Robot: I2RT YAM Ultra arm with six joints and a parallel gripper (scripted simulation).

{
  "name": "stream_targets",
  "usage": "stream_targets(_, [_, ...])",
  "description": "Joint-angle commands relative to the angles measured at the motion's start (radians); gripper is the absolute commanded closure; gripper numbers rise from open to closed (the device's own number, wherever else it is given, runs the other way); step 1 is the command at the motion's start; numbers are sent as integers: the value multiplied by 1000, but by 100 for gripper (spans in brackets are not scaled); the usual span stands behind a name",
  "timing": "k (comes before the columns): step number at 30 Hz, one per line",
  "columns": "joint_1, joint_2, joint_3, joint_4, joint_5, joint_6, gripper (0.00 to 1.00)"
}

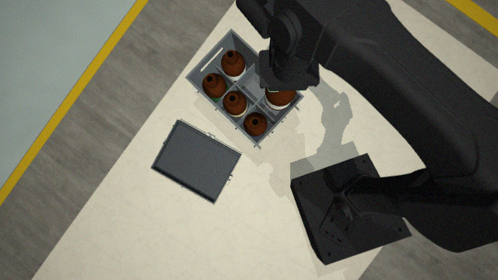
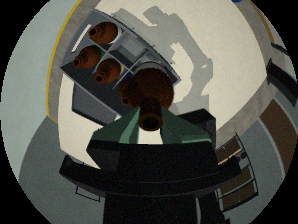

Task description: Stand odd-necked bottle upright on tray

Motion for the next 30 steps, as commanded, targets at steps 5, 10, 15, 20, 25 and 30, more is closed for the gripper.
stream_targets(5, [14, -35, 71, -39, 14, 8, 100])
stream_targets(10, [16, -33, 86, -53, 14, 10, 100])
stream_targets(15, [17, -31, 96, -61, 15, 11, 100])
stream_targets(20, [17, -31, 99, -64, 15, 11, 100])
stream_targets(25, [17, -30, 101, -59, 15, 11, 100])
stream_targets(30, [17, -30, 101, -59, 15, 11, 100])
